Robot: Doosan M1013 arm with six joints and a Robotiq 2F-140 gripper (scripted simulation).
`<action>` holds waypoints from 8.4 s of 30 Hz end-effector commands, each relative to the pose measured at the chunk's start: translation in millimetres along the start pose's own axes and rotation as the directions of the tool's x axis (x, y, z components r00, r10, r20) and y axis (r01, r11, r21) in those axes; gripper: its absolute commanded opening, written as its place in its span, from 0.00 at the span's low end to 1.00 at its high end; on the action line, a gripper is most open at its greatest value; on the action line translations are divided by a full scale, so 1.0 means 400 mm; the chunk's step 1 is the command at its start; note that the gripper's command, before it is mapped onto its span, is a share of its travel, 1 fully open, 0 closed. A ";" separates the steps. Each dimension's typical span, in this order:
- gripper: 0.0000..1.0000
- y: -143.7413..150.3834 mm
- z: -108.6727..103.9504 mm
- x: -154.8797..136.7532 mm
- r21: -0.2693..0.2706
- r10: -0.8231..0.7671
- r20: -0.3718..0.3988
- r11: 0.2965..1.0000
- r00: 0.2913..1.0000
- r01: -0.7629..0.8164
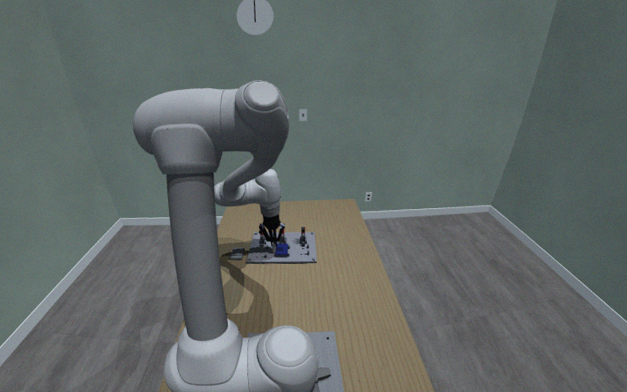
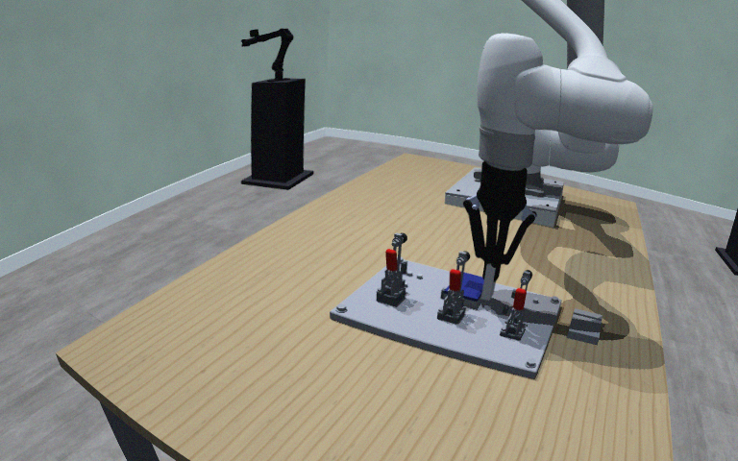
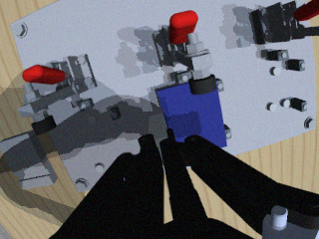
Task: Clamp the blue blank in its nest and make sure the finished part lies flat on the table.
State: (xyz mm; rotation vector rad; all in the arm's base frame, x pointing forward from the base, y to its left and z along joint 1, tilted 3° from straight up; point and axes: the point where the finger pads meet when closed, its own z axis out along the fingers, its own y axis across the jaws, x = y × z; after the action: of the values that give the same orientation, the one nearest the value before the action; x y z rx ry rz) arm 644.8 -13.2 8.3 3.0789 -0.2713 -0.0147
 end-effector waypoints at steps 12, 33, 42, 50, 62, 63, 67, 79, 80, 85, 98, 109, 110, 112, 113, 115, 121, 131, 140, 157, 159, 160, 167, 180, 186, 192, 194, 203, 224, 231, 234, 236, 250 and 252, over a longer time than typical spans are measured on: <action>0.00 -0.048 0.000 0.000 0.000 0.000 0.000 1.000 1.000 0.000; 0.00 -0.049 -0.100 0.000 0.000 0.000 0.000 1.000 1.000 0.000; 0.00 -0.049 -0.100 0.000 0.000 0.000 0.000 1.000 1.000 0.000; 0.28 -0.049 -0.213 0.000 0.000 0.000 0.000 1.000 1.000 0.000; 0.28 -0.049 -0.398 0.000 0.000 0.000 0.000 1.000 1.000 0.000; 0.28 -0.049 -0.398 0.000 0.000 0.000 0.000 1.000 1.000 0.000; 0.28 -0.030 -0.398 0.000 0.000 0.000 0.000 1.000 1.000 0.000; 0.28 0.090 -0.398 0.000 0.000 0.000 0.000 1.000 1.000 0.000; 0.28 0.093 -0.398 0.000 0.000 0.000 0.000 1.000 1.000 0.000; 0.28 0.095 -0.398 0.000 0.000 0.000 0.000 1.000 1.000 0.000; 0.28 0.095 -0.398 0.000 0.000 0.000 0.000 1.000 1.000 0.000; 0.28 0.095 -0.314 0.000 0.000 0.000 0.000 1.000 1.000 0.000; 0.28 0.095 -0.296 0.000 0.000 0.000 0.000 1.000 1.000 0.000; 0.28 0.095 -0.266 0.000 0.000 0.000 0.000 1.000 1.000 0.000; 0.28 0.095 -0.257 0.000 0.000 0.000 0.000 1.000 1.000 0.000; 0.28 0.095 -0.248 0.000 0.000 0.000 0.000 1.000 1.000 0.000; 0.28 0.095 -0.248 0.017 0.000 0.000 0.000 1.000 1.000 0.000; 0.28 0.095 -0.248 0.144 0.000 0.000 0.000 1.000 1.000 0.000; 0.28 0.095 -0.248 0.215 0.000 0.000 0.000 1.000 1.000 0.000; 0.28 0.095 -0.195 0.215 0.000 0.000 0.000 1.000 1.000 0.000; 0.28 0.095 -0.192 0.215 0.000 0.000 0.000 1.000 1.000 0.000; 0.28 0.095 -0.192 0.215 0.000 0.000 0.000 1.000 1.000 0.000; 0.28 0.095 -0.183 0.215 0.000 0.000 0.000 1.000 1.000 0.000; 0.28 0.095 -0.179 0.215 0.000 0.000 0.000 1.000 1.000 0.000; 0.28 0.095 -0.134 0.215 0.000 0.000 0.000 1.000 1.000 0.000; 0.28 0.095 -0.112 0.215 0.000 0.000 0.000 1.000 1.000 0.000; 0.28 0.095 -0.112 0.215 0.000 0.000 0.000 1.000 1.000 0.000; 0.28 0.095 -0.112 0.215 0.000 0.000 0.000 1.000 1.000 0.000; 0.00 0.095 -0.112 0.215 0.000 0.000 0.000 1.000 1.000 0.000; 0.00 0.095 -0.112 0.215 0.000 0.000 0.000 1.000 1.000 0.000; 0.00 0.095 -0.112 0.215 0.000 0.000 0.000 1.000 1.000 0.000; 0.00 0.095 -0.112 0.215 0.000 0.000 0.000 1.000 1.000 0.000; 0.00 0.095 -0.112 0.216 0.000 0.000 0.000 1.000 1.000 0.000; 0.00 0.095 -0.112 0.217 0.000 0.000 0.000 1.000 1.000 0.000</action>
State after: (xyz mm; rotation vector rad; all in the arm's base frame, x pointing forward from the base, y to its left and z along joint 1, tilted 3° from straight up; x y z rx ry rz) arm 723.9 -63.3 54.7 3.0789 -0.2715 -0.0151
